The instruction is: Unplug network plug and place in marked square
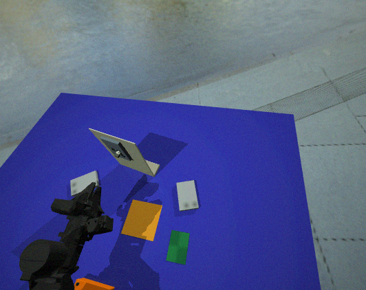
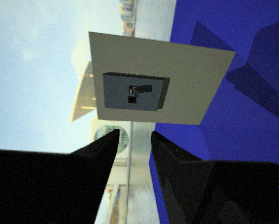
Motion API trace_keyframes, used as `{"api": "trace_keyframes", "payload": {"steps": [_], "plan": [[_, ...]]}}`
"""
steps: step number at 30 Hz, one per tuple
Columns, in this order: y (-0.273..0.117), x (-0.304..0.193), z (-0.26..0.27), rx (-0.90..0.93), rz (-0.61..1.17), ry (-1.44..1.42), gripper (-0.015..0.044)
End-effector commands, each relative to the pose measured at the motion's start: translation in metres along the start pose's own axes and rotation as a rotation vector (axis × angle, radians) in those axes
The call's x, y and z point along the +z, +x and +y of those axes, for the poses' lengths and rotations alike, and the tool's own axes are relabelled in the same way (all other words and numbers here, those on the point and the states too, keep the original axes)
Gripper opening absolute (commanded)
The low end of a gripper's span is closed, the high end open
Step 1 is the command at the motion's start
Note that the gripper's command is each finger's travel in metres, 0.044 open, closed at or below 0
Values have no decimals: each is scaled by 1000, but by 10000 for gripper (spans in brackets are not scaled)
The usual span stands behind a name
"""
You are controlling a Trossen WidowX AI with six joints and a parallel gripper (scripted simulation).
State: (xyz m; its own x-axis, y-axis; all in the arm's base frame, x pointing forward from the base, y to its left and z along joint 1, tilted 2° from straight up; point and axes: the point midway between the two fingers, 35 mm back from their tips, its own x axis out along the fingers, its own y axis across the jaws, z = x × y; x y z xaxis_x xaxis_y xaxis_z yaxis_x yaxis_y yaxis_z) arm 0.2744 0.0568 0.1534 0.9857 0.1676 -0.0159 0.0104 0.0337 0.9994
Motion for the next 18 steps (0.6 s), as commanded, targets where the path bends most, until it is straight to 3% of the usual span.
{"api": "trace_keyframes", "payload": {"steps": [1, 18], "plan": [[6, 1, 1, 4, 2, 8, 156], [37, 9, 2, 30, 2, 7, 156]]}}
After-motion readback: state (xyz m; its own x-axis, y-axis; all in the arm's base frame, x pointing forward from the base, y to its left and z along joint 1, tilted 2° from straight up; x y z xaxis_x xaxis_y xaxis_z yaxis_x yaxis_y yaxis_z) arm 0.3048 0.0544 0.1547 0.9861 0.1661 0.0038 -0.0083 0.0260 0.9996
